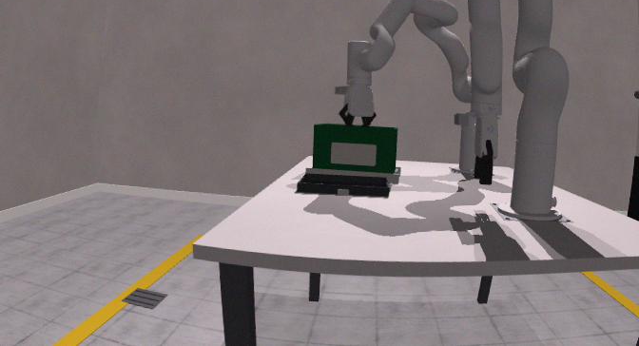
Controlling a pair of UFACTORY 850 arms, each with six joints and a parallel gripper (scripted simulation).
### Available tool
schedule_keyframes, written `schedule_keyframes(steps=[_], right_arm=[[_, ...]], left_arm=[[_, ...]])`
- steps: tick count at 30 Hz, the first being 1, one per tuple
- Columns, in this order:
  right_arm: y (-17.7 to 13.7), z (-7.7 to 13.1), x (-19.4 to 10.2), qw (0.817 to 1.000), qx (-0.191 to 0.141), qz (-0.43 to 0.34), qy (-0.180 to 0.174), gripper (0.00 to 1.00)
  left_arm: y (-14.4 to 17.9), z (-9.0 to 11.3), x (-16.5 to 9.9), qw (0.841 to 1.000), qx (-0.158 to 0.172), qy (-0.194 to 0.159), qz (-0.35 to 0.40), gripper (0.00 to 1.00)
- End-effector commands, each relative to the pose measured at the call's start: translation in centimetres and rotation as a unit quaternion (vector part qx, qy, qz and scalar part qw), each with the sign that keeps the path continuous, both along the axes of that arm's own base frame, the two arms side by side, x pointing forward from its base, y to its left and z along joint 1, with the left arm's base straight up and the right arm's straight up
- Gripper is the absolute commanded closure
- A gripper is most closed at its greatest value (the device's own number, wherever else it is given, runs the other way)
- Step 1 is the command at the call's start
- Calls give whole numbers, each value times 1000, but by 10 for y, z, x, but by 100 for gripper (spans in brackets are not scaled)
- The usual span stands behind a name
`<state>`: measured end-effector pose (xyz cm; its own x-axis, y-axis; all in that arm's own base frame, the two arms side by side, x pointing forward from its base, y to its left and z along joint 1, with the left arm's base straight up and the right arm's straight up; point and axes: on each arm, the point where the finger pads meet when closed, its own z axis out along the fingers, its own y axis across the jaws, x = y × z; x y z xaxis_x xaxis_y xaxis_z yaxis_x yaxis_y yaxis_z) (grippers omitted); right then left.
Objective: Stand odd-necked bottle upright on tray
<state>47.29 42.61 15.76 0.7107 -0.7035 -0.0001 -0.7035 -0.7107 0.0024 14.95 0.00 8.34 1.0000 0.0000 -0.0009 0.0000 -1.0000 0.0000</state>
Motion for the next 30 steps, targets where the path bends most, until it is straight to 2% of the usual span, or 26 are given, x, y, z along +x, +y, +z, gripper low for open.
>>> schedule_keyframes(steps=[1,14,30], right_arm=[[1,1,1,1000,1,0,-1,34],[1,12,1,1000,1,0,-1,34],[1,60,1,1000,1,0,-1,34]], left_arm=[[0,0,1,1000,0,0,0,0],[0,0,1,1000,0,0,0,0],[0,0,1,1000,0,0,0,0]])
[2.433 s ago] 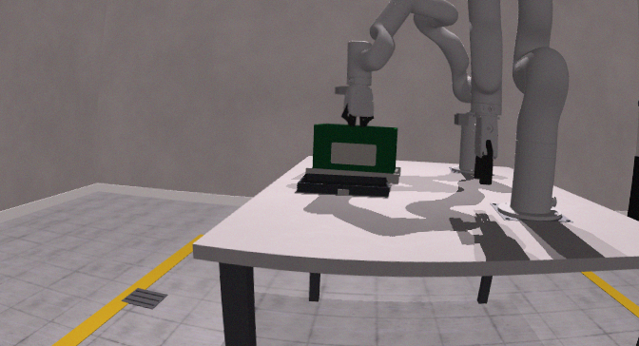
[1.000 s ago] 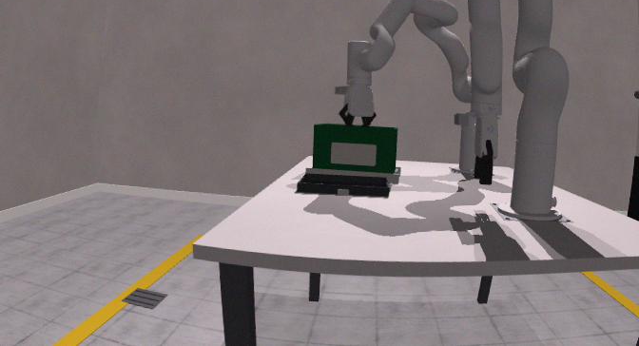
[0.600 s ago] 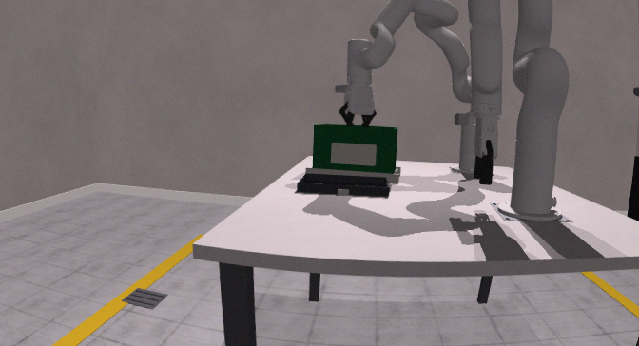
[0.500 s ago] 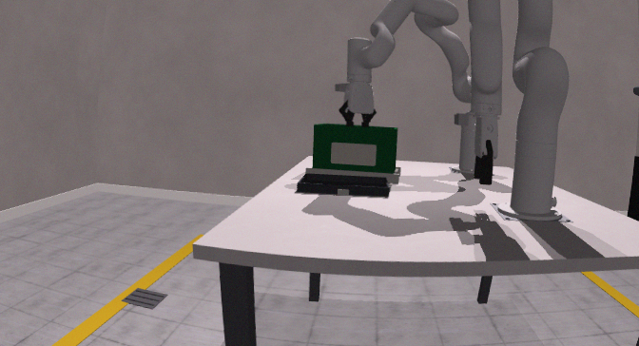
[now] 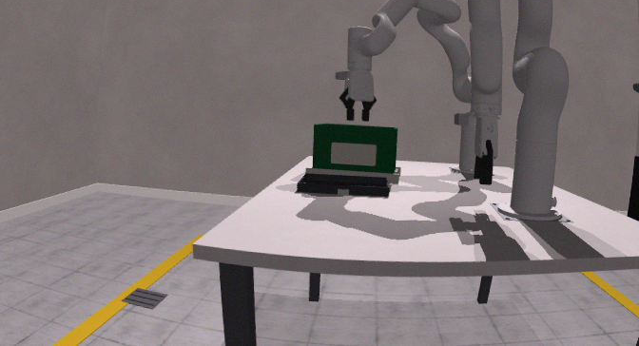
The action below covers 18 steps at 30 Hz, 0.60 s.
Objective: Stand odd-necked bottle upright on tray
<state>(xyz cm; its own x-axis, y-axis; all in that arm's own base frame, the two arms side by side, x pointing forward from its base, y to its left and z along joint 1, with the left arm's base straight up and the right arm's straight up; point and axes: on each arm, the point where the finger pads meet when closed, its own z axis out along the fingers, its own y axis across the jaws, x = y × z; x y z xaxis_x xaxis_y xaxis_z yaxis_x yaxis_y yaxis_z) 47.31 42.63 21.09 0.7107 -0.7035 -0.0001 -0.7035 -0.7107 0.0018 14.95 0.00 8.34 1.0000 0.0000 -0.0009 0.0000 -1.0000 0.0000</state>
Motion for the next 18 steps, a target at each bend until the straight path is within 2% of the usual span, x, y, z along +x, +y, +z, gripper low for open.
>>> schedule_keyframes(steps=[1,9,18], right_arm=[[0,6,0,1000,1,0,-1,34],[0,26,0,1000,1,0,-1,34],[0,32,0,1000,1,0,-1,34]], left_arm=[[0,0,1,1000,0,0,0,0],[0,0,1,1000,0,0,0,0],[0,0,1,1000,0,0,0,0]])
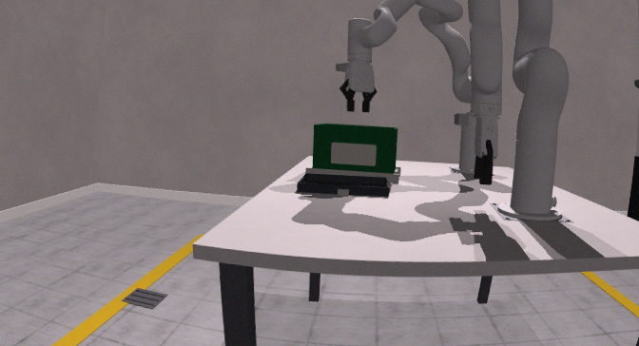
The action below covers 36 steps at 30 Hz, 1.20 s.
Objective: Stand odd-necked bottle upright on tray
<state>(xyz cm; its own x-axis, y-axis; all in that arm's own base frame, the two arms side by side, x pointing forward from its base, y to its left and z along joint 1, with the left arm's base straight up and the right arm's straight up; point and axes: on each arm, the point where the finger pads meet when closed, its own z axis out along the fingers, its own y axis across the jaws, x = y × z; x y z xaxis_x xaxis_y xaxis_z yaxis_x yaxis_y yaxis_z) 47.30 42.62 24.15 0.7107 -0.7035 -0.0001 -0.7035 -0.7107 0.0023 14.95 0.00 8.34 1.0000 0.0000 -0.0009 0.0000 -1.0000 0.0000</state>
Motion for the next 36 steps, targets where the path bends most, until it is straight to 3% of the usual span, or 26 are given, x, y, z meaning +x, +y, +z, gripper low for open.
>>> schedule_keyframes(steps=[1,3,4,36], right_arm=[[0,2,1,1000,1,0,-1,34],[0,2,1,1000,1,0,-1,34],[0,2,1,1000,1,0,-1,100],[0,2,1,1000,1,0,-1,100]], left_arm=[[0,0,1,1000,0,0,0,0],[0,0,1,1000,0,0,0,0],[0,0,1,1000,0,0,0,0],[0,0,1,1000,0,0,0,0]])
